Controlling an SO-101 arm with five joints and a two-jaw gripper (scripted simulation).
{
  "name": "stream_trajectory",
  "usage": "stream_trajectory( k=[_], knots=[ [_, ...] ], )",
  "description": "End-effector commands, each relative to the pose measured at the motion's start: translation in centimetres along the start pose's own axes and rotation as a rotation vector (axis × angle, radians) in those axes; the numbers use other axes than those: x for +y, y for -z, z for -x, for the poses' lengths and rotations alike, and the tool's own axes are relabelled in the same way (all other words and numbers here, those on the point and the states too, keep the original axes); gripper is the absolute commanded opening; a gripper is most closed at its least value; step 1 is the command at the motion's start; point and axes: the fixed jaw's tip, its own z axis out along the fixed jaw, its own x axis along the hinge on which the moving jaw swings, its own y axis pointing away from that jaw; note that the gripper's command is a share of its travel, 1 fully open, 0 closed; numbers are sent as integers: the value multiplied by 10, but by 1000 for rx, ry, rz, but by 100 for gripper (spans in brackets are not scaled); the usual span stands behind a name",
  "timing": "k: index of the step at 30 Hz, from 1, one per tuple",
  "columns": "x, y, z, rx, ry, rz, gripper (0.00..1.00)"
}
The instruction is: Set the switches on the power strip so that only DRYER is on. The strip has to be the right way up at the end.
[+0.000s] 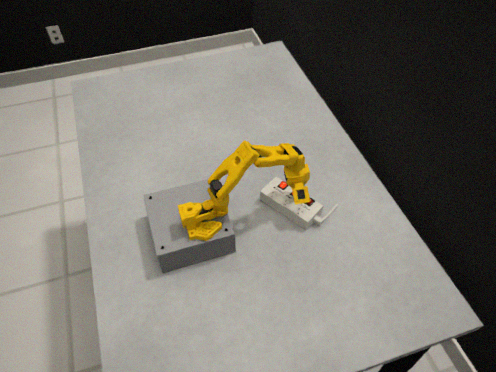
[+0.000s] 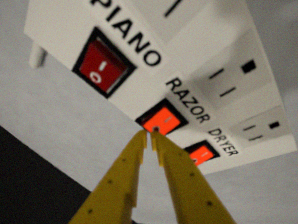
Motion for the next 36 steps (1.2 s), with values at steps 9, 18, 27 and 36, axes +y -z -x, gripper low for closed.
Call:
stream_trajectory(
  k=[9, 18, 27, 36],
  knots=[
    [-24, -23, 7, -38, 16, -100, 0],
    [-27, -26, 8, -38, 16, -100, 0],
    [-27, -26, 8, -38, 16, -100, 0],
    [-30, -29, 9, -38, 16, -100, 0]
  ],
)
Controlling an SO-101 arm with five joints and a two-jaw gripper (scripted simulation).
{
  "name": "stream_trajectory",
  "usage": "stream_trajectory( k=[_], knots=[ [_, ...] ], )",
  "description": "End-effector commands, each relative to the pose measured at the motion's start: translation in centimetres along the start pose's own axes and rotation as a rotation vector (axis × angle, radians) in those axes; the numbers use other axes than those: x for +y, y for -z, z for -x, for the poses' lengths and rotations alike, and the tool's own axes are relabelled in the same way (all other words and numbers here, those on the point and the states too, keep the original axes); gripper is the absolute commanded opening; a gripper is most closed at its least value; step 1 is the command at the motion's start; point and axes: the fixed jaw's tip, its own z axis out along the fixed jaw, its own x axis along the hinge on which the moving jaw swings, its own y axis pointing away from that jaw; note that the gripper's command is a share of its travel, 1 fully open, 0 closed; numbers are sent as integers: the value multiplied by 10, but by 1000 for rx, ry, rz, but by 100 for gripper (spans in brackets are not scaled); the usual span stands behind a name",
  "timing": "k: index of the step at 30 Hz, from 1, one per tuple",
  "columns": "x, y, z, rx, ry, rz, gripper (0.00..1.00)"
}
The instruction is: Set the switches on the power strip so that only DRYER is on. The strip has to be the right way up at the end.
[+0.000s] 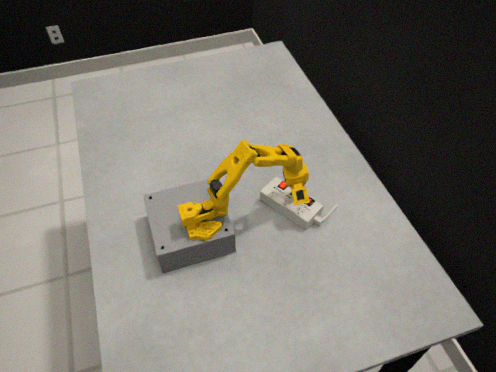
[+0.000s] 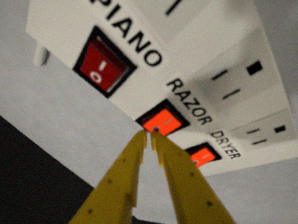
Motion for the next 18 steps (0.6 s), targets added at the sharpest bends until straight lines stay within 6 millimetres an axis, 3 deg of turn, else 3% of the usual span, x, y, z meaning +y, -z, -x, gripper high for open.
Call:
stream_trajectory(
  k=[1, 18],
  knots=[
    [-32, -28, 10, -53, 16, -138, 0],
    [-36, -31, 12, -54, 15, -138, 0]
  ],
)
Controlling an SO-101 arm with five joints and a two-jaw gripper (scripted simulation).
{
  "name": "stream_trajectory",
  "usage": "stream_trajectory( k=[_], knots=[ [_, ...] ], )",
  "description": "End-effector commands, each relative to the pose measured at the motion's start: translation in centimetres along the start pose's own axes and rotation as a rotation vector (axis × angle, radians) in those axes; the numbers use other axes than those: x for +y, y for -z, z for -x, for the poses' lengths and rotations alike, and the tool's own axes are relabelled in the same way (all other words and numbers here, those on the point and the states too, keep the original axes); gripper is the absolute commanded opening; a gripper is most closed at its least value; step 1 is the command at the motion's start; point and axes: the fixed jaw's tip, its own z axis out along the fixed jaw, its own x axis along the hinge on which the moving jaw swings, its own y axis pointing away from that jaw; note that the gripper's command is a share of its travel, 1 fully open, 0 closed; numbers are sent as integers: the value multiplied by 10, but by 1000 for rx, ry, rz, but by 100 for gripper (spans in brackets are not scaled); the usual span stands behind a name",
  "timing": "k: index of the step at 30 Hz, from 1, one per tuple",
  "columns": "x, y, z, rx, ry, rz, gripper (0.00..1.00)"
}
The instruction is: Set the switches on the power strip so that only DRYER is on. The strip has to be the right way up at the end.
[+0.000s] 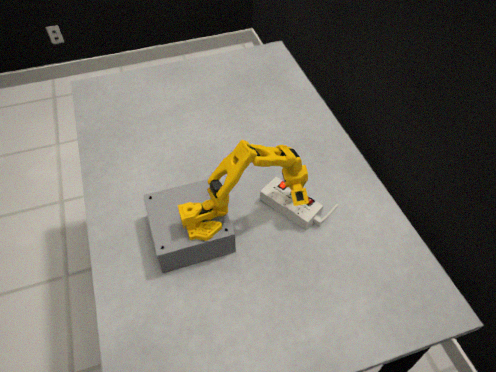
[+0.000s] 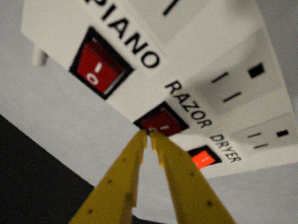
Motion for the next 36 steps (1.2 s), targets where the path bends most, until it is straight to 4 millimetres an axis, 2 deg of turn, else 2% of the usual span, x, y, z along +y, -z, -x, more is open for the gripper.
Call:
stream_trajectory(
  k=[1, 12, 27, 36],
  knots=[
    [-35, -29, 12, -59, 15, -151, 0],
    [-31, -26, 10, -59, 15, -152, 0],
    [-4, 5, -1, -59, 16, -152, 0],
    [1, 15, -3, -59, 17, -152, 0]
  ],
)
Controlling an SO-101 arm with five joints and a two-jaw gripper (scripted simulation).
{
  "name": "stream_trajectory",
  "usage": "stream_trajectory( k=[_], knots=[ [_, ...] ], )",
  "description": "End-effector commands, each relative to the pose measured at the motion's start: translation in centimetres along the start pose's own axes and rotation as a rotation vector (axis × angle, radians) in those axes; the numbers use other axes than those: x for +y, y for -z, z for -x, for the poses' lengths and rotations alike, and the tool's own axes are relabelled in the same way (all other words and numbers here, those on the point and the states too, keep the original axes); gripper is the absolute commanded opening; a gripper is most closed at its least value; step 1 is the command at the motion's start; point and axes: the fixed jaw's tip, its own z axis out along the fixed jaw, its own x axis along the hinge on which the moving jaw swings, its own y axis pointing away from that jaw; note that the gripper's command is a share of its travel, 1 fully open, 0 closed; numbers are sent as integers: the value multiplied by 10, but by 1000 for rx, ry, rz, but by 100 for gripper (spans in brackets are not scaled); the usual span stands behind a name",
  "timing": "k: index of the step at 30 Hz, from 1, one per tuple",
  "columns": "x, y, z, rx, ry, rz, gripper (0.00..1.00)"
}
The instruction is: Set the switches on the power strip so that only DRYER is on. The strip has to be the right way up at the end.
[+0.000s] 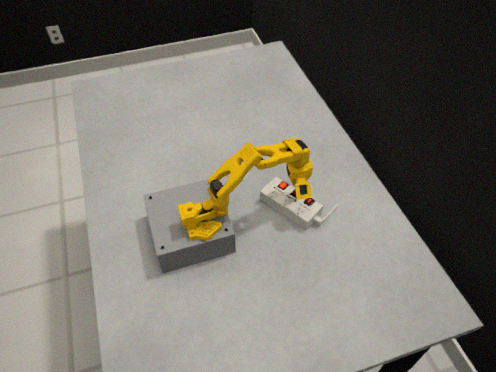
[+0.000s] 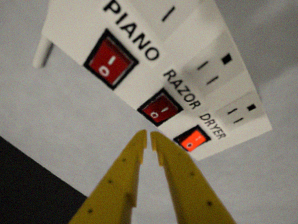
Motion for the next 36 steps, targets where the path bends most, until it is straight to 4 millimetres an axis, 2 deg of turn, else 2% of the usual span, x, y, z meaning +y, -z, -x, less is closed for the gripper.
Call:
stream_trajectory(
  k=[1, 25, 29, 35, 36],
  knots=[
    [-2, -1, -2, -6, 16, -19, 0],
    [-2, 0, 0, -6, 7, -18, 0],
    [0, 4, 11, -7, -31, -18, 0],
    [0, 15, 46, -9, -156, -17, 0],
    [0, 15, 46, -9, -156, -17, 0]
  ],
)
